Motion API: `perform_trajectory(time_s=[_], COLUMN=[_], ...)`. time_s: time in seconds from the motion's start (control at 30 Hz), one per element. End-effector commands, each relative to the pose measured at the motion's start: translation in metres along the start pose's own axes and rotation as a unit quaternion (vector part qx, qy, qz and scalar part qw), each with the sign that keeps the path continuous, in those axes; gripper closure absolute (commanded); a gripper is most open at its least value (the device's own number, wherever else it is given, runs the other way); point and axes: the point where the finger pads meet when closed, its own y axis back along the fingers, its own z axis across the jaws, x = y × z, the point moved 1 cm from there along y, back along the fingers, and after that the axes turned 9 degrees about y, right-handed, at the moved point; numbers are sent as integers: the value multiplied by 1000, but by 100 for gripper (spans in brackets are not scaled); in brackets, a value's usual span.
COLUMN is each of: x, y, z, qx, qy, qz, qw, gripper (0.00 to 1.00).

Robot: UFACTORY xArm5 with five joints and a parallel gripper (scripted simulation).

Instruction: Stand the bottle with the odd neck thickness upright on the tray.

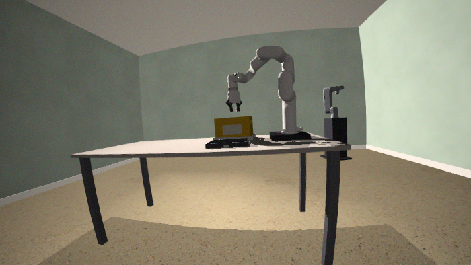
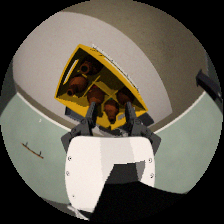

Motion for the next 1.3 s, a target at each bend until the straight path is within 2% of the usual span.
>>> perform_trajectory(time_s=[0.0, 0.9, 1.27], x=[1, 1, 1], y=[2, 1, -5], z=[0, 0, 0], qx=[1, 1, 1], qy=[0, 0, 0], qz=[2, 2, 2], qw=[1000, 1000, 1000], gripper=[35, 35, 35])
